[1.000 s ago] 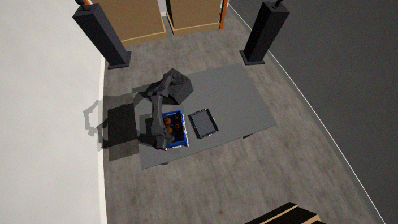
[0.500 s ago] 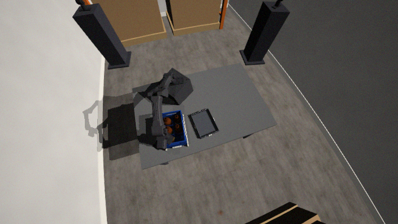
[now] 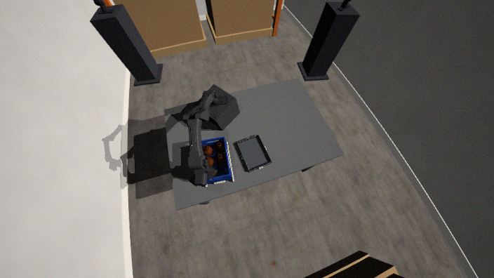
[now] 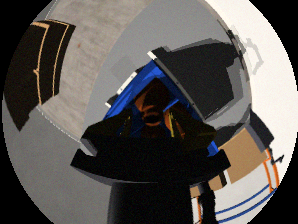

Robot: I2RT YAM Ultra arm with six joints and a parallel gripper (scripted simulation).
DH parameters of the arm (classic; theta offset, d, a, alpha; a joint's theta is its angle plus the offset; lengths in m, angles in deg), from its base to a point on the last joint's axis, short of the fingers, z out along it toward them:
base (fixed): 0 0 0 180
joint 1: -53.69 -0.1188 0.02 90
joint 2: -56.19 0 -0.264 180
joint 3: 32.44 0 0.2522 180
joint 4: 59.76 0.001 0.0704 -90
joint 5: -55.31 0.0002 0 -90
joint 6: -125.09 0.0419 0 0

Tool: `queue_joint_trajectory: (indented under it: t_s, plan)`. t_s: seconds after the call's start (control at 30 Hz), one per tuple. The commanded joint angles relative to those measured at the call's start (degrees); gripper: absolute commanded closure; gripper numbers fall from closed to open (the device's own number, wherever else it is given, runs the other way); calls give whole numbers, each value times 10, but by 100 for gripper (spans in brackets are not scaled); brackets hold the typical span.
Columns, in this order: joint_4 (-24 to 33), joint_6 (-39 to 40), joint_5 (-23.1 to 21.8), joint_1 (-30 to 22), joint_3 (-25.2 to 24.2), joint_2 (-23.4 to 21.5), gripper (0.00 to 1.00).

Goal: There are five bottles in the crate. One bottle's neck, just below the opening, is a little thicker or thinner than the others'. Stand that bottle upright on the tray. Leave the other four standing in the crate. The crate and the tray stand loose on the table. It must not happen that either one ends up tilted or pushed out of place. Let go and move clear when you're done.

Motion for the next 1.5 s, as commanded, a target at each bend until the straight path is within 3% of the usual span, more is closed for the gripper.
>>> queue_joint_trajectory:
  t_s: [0.0, 1.33, 1.37, 1.47]
  plan:
    - [-12, -3, 0, 4, -5, -18, 39]
    - [-12, -3, 0, 4, -5, -18, 39]
    - [-12, -3, 0, 4, -5, -18, 100]
    - [-12, -3, 1, 4, -5, -18, 100]
